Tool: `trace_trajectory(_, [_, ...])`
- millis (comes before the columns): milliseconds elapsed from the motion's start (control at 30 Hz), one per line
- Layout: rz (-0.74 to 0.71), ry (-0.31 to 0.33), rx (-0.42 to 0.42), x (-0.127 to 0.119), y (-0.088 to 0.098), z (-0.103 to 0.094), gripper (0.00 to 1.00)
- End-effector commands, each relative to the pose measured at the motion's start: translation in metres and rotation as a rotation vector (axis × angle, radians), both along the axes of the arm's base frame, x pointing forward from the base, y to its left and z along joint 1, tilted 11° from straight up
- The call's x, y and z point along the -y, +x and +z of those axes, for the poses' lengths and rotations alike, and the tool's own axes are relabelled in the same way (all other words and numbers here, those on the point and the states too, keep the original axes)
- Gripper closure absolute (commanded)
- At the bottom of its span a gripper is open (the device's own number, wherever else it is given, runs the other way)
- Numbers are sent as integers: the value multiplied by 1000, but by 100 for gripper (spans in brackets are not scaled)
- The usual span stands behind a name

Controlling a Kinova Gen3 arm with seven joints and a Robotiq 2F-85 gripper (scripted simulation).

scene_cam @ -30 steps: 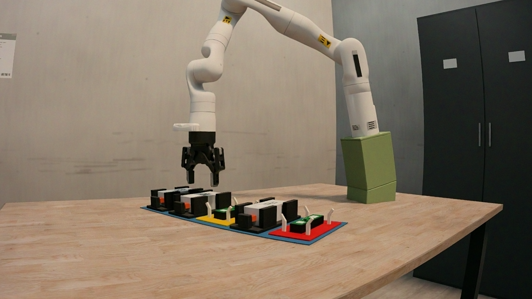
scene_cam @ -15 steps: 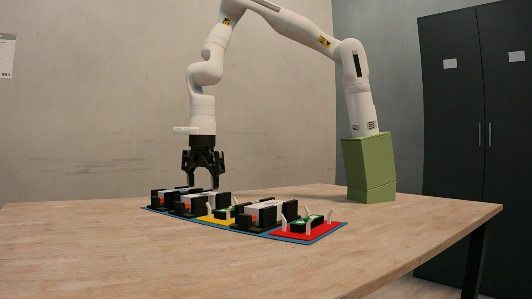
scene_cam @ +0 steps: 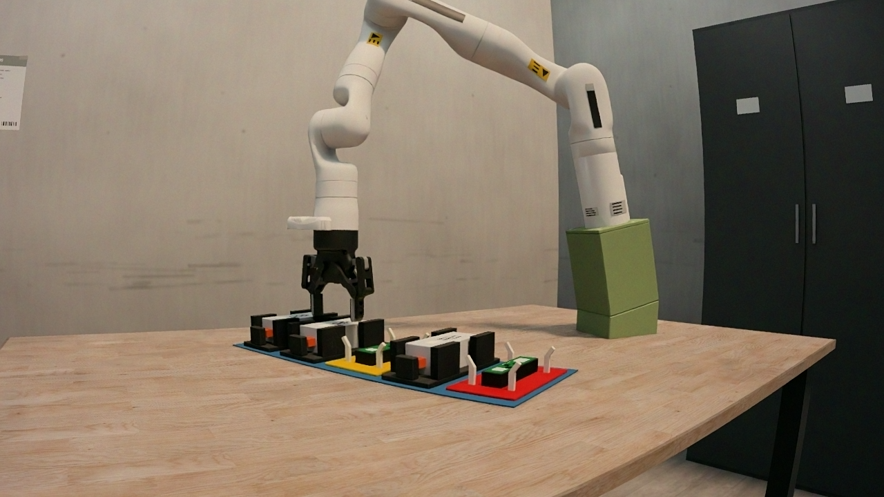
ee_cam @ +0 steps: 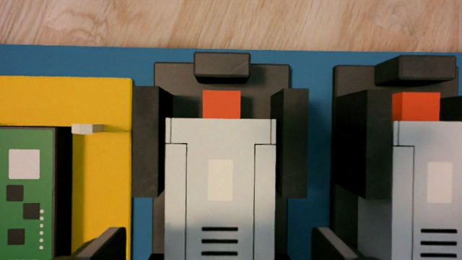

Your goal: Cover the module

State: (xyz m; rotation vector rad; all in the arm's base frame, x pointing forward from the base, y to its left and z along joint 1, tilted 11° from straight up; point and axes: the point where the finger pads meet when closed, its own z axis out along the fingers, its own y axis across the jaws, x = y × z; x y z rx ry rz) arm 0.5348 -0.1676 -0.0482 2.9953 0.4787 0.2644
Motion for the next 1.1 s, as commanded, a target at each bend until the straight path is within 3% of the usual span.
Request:
trace_trajectory(0, [0,-1,2,0,1,0,0])
trace_trajectory(1067, [0,-1,2,2,4,-19,0])
